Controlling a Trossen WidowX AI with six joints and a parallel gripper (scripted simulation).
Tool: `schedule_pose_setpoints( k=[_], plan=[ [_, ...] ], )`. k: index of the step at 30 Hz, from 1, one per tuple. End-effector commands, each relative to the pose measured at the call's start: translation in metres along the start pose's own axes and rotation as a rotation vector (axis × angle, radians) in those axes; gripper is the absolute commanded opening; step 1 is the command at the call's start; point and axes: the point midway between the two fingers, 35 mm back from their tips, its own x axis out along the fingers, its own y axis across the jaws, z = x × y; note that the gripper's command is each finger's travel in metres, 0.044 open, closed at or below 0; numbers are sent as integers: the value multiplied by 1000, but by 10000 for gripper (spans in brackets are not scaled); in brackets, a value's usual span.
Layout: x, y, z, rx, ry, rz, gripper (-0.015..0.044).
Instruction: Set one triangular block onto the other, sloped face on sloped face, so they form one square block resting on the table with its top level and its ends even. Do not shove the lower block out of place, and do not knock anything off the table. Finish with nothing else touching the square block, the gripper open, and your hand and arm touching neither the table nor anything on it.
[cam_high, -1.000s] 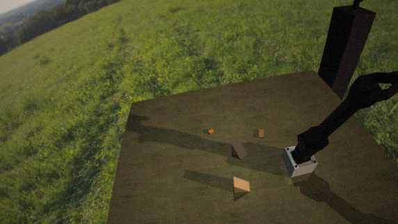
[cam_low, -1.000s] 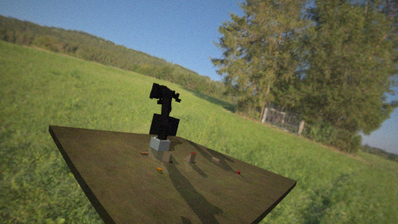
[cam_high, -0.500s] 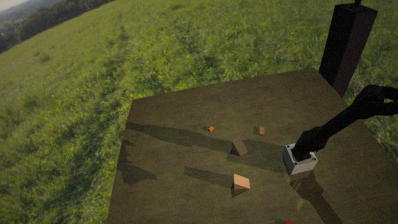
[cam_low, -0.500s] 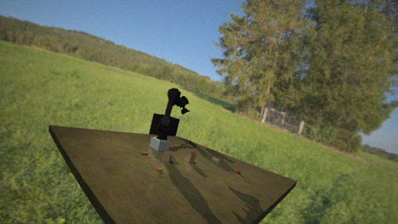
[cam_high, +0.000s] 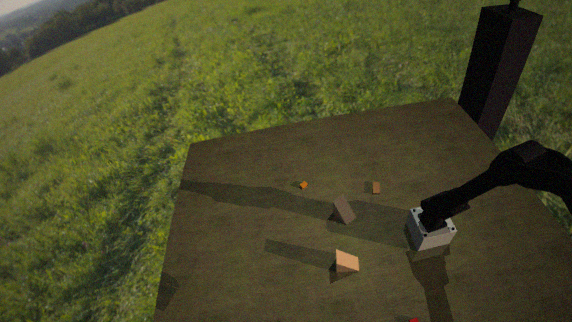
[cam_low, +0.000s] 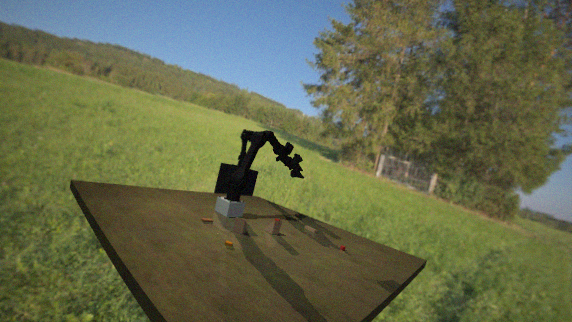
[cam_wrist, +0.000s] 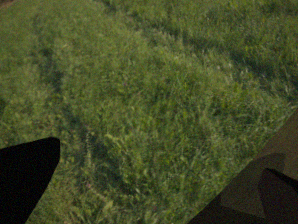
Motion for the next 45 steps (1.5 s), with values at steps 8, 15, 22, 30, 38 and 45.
schedule_pose_setpoints(
  k=[8, 15, 22, 30, 38, 45],
  plan=[
    [62, -174, 57, -97, 161, -379, 440],
    [57, -287, 85, -56, 287, -598, 440],
    [22, -407, 94, 41, 519, -783, 440],
    [-46, -511, 91, 227, 749, -890, 440],
    [-142, -578, 69, 583, 1011, -874, 440],
    [-190, -594, 59, 795, 1101, -806, 440]
  ],
)
